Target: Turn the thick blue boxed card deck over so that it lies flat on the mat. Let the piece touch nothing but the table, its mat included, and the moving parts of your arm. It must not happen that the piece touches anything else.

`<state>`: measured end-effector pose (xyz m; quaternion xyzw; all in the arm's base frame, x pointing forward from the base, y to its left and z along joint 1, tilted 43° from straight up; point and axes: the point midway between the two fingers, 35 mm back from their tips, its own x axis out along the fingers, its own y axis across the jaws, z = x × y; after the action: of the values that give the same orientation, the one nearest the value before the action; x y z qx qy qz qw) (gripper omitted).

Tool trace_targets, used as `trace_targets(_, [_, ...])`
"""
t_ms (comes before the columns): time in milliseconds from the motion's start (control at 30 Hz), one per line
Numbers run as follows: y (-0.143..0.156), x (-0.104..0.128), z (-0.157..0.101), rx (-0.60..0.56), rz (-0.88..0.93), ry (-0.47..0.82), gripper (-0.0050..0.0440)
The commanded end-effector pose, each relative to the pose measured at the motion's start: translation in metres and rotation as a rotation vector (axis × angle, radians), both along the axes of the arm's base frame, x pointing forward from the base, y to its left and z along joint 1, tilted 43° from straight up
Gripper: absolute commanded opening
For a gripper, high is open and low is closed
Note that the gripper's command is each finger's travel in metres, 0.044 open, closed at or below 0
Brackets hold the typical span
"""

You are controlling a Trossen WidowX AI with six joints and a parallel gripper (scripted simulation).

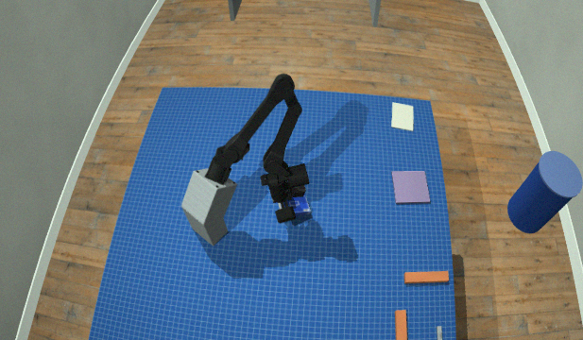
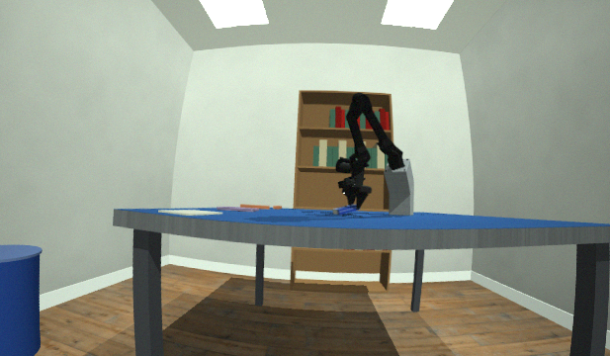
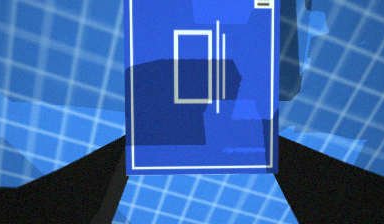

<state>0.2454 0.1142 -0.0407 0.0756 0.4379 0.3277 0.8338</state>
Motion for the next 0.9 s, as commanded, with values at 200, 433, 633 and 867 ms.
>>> trace_targets(200, [0.007, 0.002, -0.012, -0.025, 0.015, 0.035, 0.0363])
trace_targets(433, [0.009, 0.002, -0.016, -0.049, 0.038, 0.066, 0.0363])
trace_targets(633, [0.014, 0.004, -0.023, -0.047, 0.034, 0.070, 0.0363])
trace_targets(867, [0.014, 0.003, -0.023, -0.047, 0.034, 0.072, 0.0363])
